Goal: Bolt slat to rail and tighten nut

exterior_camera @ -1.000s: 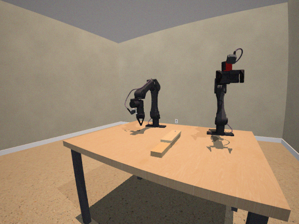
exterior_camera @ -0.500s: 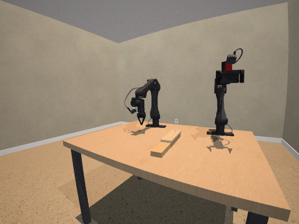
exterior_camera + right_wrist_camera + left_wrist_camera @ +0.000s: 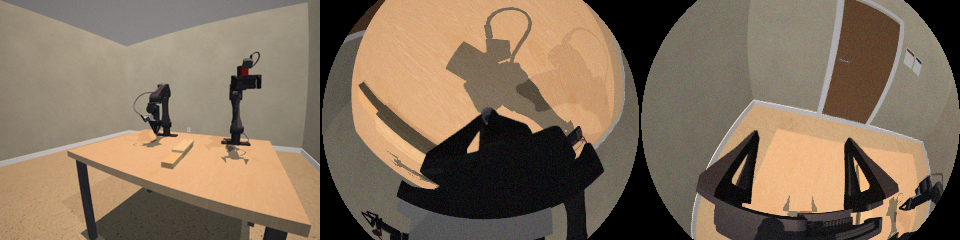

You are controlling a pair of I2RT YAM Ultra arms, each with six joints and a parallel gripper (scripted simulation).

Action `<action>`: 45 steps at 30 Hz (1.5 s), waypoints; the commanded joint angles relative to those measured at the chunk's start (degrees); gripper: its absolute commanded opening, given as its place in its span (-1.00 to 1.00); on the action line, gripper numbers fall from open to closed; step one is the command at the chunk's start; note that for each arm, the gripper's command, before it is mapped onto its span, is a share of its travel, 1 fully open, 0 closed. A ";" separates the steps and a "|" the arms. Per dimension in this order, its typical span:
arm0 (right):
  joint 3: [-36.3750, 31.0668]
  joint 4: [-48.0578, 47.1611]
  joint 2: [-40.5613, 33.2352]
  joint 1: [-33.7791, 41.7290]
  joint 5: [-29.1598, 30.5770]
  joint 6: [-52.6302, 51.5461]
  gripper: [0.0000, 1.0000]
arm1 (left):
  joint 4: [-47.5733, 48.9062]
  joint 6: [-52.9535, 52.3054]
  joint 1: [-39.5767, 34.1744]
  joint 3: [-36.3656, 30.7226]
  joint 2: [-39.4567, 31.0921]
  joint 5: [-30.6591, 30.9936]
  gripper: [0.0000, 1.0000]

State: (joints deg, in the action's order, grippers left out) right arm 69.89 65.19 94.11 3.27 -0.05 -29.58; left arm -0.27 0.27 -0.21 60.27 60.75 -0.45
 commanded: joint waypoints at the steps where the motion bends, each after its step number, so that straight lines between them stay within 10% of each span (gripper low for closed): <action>1: 3.66 1.69 1.47 2.79 0.34 10.23 -0.75 | 0.55 -0.28 0.20 0.04 -0.88 0.43 1.00; 45: 25.92 6.70 18.68 31.54 0.19 76.67 -0.75 | 0.55 -0.28 0.20 0.04 -0.88 0.43 1.00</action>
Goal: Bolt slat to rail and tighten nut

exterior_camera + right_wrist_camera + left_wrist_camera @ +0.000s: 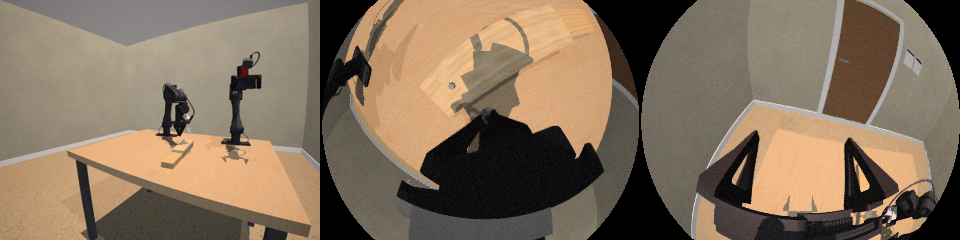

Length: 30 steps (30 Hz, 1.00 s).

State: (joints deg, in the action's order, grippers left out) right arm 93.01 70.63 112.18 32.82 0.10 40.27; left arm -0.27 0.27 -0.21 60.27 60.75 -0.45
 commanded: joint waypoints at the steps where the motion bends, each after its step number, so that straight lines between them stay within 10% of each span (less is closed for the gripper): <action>1: 3.32 1.36 1.01 2.69 0.04 8.40 -0.75 | 0.55 -0.28 0.20 0.04 -0.88 0.43 1.00; 30: 6.13 2.57 3.10 4.69 -0.09 14.32 -0.75 | 0.55 -0.28 0.20 0.04 -0.88 0.43 1.00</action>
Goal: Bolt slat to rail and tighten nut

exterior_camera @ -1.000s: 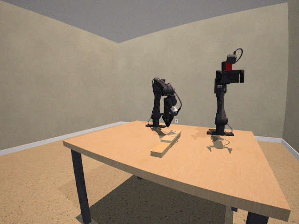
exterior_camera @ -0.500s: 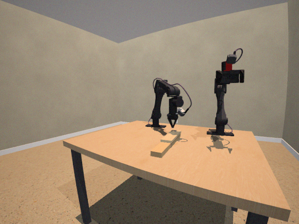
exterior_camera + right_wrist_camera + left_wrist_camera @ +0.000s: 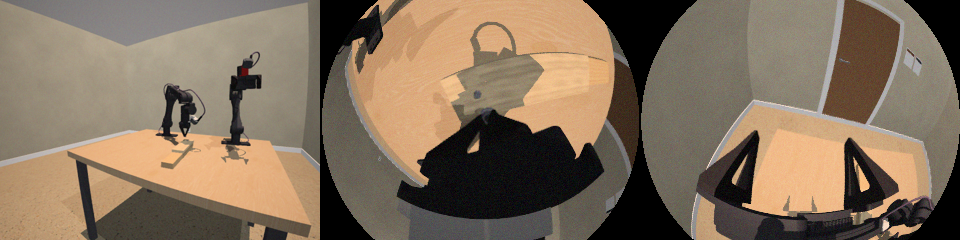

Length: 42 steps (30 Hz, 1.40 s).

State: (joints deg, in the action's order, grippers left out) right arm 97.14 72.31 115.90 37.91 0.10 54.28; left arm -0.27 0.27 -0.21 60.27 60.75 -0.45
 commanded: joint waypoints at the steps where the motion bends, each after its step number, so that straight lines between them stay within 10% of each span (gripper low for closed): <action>1: 2.00 0.89 -0.61 -0.40 -0.09 0.31 -0.75 | 0.55 -0.28 0.20 0.04 -0.88 0.43 1.00; 42: 1.22 0.14 -1.25 2.82 -0.11 -3.16 -0.75 | 0.55 -0.28 0.20 0.04 -0.88 0.43 1.00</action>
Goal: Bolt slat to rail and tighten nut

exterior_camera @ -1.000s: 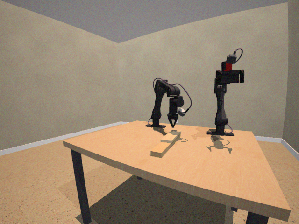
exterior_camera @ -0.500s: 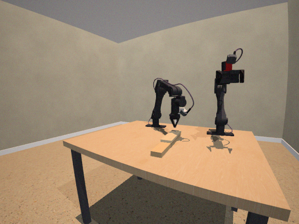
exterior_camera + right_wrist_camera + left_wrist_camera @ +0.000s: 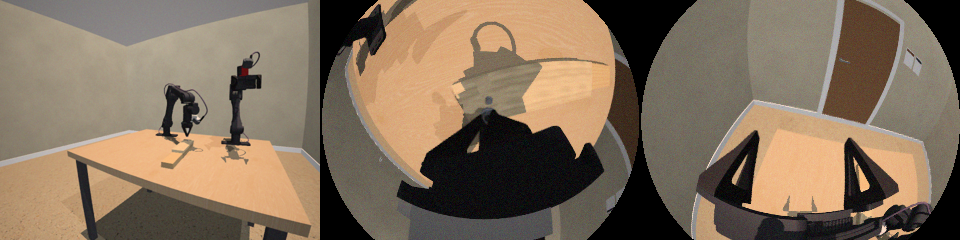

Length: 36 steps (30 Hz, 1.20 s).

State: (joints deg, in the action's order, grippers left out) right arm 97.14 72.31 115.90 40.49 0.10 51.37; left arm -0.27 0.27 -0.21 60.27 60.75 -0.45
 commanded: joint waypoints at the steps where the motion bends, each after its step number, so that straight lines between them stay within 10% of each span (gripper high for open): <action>1: 1.22 0.14 -1.25 0.24 -0.11 -0.25 -0.75 | 0.55 -0.28 0.20 0.04 -0.88 0.43 1.00; 36: -2.07 -3.89 0.01 0.24 -0.11 -0.25 -0.75 | 0.55 -0.28 0.20 0.04 -0.88 0.43 1.00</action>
State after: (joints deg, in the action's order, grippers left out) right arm 95.55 70.15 115.90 40.49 0.10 51.37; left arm -0.27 0.27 -0.21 60.27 60.75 -0.45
